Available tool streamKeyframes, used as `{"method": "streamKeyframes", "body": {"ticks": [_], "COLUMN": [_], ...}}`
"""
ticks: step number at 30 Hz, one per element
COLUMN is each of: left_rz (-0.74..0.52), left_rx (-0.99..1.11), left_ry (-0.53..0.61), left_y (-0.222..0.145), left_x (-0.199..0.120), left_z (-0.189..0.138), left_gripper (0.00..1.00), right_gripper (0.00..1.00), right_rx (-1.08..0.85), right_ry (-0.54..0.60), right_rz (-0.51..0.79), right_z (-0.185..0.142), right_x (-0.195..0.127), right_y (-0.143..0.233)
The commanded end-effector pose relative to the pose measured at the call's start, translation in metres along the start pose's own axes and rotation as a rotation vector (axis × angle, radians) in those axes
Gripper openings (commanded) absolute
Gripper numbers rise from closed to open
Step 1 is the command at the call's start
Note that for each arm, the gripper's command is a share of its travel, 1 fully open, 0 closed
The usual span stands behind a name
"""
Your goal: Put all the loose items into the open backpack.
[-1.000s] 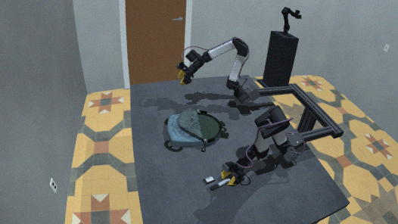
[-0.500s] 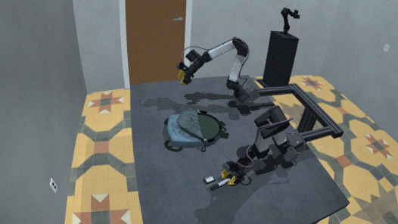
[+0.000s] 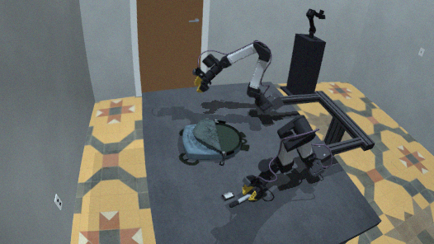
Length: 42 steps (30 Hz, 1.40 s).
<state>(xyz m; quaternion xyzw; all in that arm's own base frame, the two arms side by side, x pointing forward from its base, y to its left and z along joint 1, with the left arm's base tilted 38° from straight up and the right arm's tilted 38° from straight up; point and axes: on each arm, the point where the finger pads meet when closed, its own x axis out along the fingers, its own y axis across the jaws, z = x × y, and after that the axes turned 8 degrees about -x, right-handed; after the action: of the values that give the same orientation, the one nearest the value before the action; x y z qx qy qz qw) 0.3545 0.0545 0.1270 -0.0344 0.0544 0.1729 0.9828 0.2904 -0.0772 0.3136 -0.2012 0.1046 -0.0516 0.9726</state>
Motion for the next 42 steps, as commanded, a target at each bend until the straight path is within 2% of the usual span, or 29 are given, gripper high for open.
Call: {"method": "streamKeyframes", "body": {"ticks": [1,6,7,14,15,32,42], "left_rz": [-0.003,-0.004,-0.004,-0.005,-0.005,-0.005,-0.006], "left_rx": [0.000,-0.005,-0.005,-0.005,-0.005,-0.005,-0.020], "left_ry": [-0.008,-0.019,-0.019,-0.019,-0.019,-0.019,-0.034], "left_y": [-0.002,-0.002,-0.002,-0.002,-0.002,-0.002,-0.009], "left_x": [-0.001,-0.001,-0.001,-0.001,-0.001,-0.002,-0.038], "left_z": [-0.001,0.005,0.004,0.004,0.004,0.003,0.046], "left_gripper": [0.33,0.33,0.24,0.24,0.15,0.15,0.15], "right_gripper": [0.90,0.90,0.90,0.90,0.90,0.90,0.90], "right_rx": [-0.005,-0.005,-0.005,-0.005,-0.005,-0.005,-0.005], "right_ry": [-0.016,-0.016,-0.016,-0.016,-0.016,-0.016,-0.016], "right_rz": [-0.003,-0.003,-0.003,-0.003,-0.003,-0.003,-0.003], "right_z": [0.005,0.005,0.005,0.005,0.005,0.005,0.005], "right_x": [-0.002,-0.002,-0.002,-0.002,-0.002,-0.002,-0.002], "right_y": [-0.001,-0.001,-0.001,-0.001,-0.001,-0.001,-0.001]}}
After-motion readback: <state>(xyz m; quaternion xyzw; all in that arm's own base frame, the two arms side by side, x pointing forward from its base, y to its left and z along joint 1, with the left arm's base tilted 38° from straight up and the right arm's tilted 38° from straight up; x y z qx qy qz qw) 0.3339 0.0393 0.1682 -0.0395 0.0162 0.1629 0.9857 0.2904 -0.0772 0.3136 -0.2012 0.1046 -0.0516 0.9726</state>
